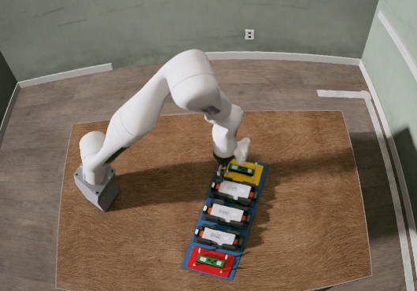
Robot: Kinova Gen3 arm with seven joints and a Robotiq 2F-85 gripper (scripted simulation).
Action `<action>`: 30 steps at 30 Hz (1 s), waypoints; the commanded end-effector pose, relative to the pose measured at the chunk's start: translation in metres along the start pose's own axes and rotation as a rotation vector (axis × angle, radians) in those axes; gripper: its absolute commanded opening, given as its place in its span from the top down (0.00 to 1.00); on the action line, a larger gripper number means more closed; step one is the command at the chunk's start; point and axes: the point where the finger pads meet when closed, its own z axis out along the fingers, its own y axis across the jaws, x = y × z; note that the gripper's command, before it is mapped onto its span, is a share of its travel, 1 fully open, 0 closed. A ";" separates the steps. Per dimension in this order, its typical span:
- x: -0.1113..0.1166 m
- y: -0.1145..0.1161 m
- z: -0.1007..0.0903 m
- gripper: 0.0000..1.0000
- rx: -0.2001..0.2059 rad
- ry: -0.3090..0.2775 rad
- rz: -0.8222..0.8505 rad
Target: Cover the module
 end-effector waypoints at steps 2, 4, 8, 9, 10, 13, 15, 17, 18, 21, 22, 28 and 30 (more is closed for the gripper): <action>0.004 -0.009 0.007 0.00 0.000 0.003 0.001; 0.004 -0.009 0.007 0.00 0.000 0.003 0.001; 0.007 -0.022 0.018 0.00 0.000 0.003 0.001; 0.008 -0.027 0.021 0.00 0.000 0.003 0.001; 0.010 -0.031 0.025 0.00 0.000 0.003 0.001; 0.014 -0.045 0.036 0.00 0.000 0.003 0.001; 0.016 -0.054 0.043 0.00 0.000 0.003 0.001; 0.016 -0.054 0.043 0.00 0.000 0.003 0.001; 0.016 -0.054 0.043 0.00 0.000 0.003 0.001; 0.016 -0.054 0.043 0.00 0.000 0.003 0.001; 0.016 -0.054 0.043 0.00 0.000 0.003 0.001; 0.024 -0.081 0.065 0.00 0.000 0.003 0.001; 0.026 -0.090 0.072 0.00 0.000 0.003 0.001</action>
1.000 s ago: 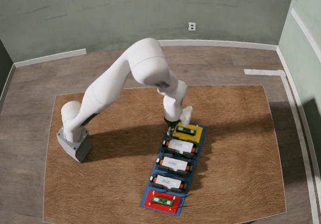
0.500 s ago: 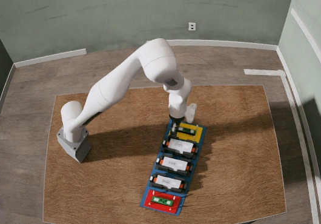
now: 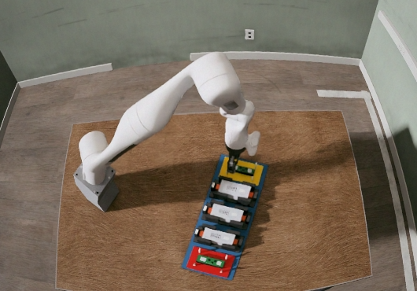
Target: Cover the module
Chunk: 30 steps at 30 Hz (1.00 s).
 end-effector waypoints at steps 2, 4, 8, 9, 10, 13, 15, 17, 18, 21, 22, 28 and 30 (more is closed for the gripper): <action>0.008 -0.026 0.020 0.00 0.001 0.001 0.000; 0.008 -0.026 0.020 0.00 0.001 0.001 0.000; 0.008 -0.026 0.020 0.00 0.001 0.001 0.000; 0.008 -0.026 0.020 0.00 0.001 0.001 0.000; 0.009 -0.030 0.023 0.00 0.001 0.001 0.000; 0.013 -0.043 0.033 0.00 0.001 0.001 0.000; 0.015 -0.052 0.040 0.00 0.001 0.001 0.000; 0.018 -0.060 0.047 0.00 0.001 0.001 0.000; 0.019 -0.065 0.051 0.00 0.001 0.001 0.000; 0.020 -0.069 0.054 0.00 0.001 0.001 0.000; 0.020 -0.069 0.054 0.00 0.001 0.001 0.000; 0.020 -0.067 0.053 0.00 0.001 0.001 0.000; 0.019 -0.066 0.052 0.00 0.001 0.001 0.000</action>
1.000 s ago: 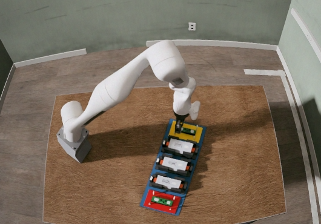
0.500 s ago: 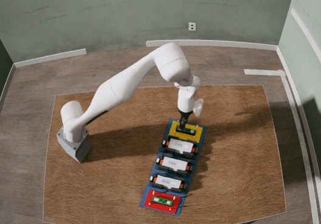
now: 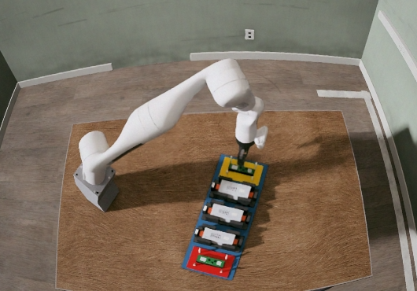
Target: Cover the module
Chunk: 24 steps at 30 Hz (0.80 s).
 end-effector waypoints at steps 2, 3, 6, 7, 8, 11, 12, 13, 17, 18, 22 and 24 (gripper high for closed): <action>0.000 0.002 -0.003 0.00 0.001 0.001 0.000; 0.000 0.003 -0.004 0.00 0.001 0.001 0.000; -0.001 0.005 -0.005 0.00 0.001 0.001 0.000; -0.001 0.005 -0.005 0.00 0.001 0.001 0.000; -0.001 0.005 -0.005 0.00 0.001 0.001 0.000; -0.001 0.005 -0.005 0.00 0.001 0.001 0.000; -0.001 0.005 -0.005 0.00 0.001 0.001 0.000; -0.001 0.005 -0.005 0.00 0.001 0.001 0.000; -0.001 0.006 -0.006 0.00 0.001 0.001 0.000; -0.001 0.007 -0.007 0.00 0.001 0.001 0.000; -0.002 0.008 -0.008 0.00 0.001 0.001 0.000; -0.002 0.009 -0.008 0.00 0.001 0.001 0.000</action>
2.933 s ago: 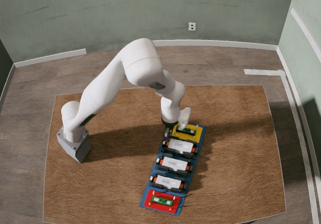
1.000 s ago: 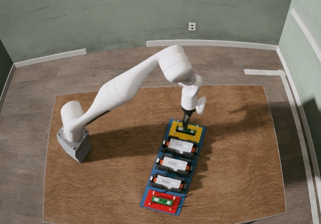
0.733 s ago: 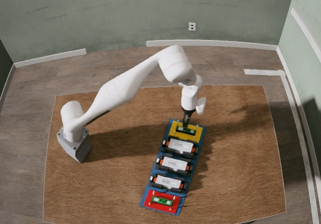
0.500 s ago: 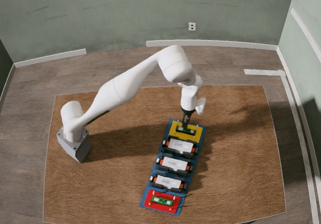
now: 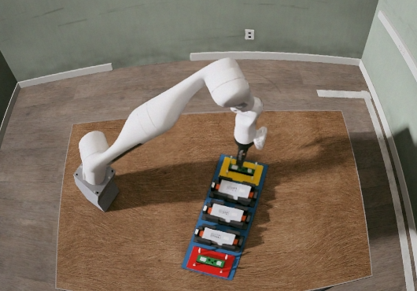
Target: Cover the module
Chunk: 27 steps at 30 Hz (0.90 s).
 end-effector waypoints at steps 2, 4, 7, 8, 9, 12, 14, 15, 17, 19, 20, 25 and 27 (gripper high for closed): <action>0.000 0.000 -0.001 0.00 0.002 0.001 0.000; 0.000 0.000 -0.001 0.00 0.002 0.001 0.000; 0.000 0.000 -0.002 0.00 0.002 0.001 0.000; 0.000 0.000 -0.002 0.00 0.002 0.001 0.000; 0.000 0.001 -0.002 0.00 0.002 0.001 0.000; 0.000 0.001 -0.002 0.00 0.002 0.001 0.000; 0.000 0.002 -0.003 0.00 0.002 0.001 0.000; 0.000 0.002 -0.003 0.00 0.002 0.001 0.000; 0.000 0.002 -0.003 0.00 0.002 0.001 0.000; 0.000 0.002 -0.003 0.00 0.002 0.001 0.000; 0.000 0.002 -0.003 0.00 0.002 0.001 0.000; 0.000 0.002 -0.001 0.00 0.002 0.001 0.000; 0.000 0.003 0.002 0.00 0.002 0.001 0.000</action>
